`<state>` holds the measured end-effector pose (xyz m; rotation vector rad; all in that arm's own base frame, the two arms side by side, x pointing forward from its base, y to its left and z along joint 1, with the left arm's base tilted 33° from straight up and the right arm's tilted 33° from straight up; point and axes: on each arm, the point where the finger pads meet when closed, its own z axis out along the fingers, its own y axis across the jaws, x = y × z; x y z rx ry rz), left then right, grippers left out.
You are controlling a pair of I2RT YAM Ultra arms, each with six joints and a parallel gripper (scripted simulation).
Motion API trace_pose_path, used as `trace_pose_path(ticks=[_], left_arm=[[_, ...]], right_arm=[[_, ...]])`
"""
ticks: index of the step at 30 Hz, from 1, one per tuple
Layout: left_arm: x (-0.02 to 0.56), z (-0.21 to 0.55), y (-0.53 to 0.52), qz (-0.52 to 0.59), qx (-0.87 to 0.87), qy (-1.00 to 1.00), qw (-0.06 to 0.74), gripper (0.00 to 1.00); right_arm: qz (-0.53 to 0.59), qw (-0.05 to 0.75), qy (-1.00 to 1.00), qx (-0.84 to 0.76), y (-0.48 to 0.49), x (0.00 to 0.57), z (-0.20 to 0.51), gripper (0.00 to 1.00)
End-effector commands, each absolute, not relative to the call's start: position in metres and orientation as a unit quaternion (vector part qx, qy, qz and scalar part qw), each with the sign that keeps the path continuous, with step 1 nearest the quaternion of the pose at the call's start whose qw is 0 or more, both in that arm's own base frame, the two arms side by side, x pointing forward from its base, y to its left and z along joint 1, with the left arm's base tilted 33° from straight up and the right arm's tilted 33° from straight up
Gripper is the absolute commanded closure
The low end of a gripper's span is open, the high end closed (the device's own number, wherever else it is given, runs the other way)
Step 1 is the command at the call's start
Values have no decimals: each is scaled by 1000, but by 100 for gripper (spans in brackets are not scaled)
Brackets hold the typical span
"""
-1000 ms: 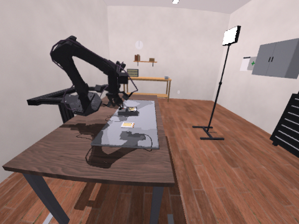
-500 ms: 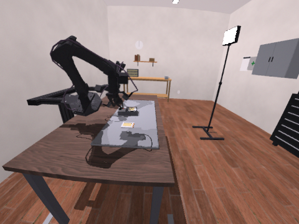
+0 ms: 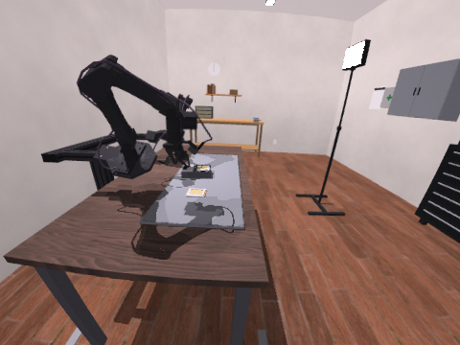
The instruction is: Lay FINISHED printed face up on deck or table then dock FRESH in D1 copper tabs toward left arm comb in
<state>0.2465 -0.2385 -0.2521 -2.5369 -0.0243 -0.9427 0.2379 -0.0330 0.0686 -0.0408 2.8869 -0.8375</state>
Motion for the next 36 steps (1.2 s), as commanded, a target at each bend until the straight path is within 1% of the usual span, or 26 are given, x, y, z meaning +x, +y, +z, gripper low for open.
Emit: trace_pose_path(ticks=[1, 36], left_arm=[[220, -283, -193, -271, -927, -2, 259, 100], [214, -285, -187, -271, -927, -2, 259, 100]], right_arm=[[-273, 77, 959, -16, -29, 235, 73, 100], [-273, 77, 959, -16, -29, 235, 73, 100]])
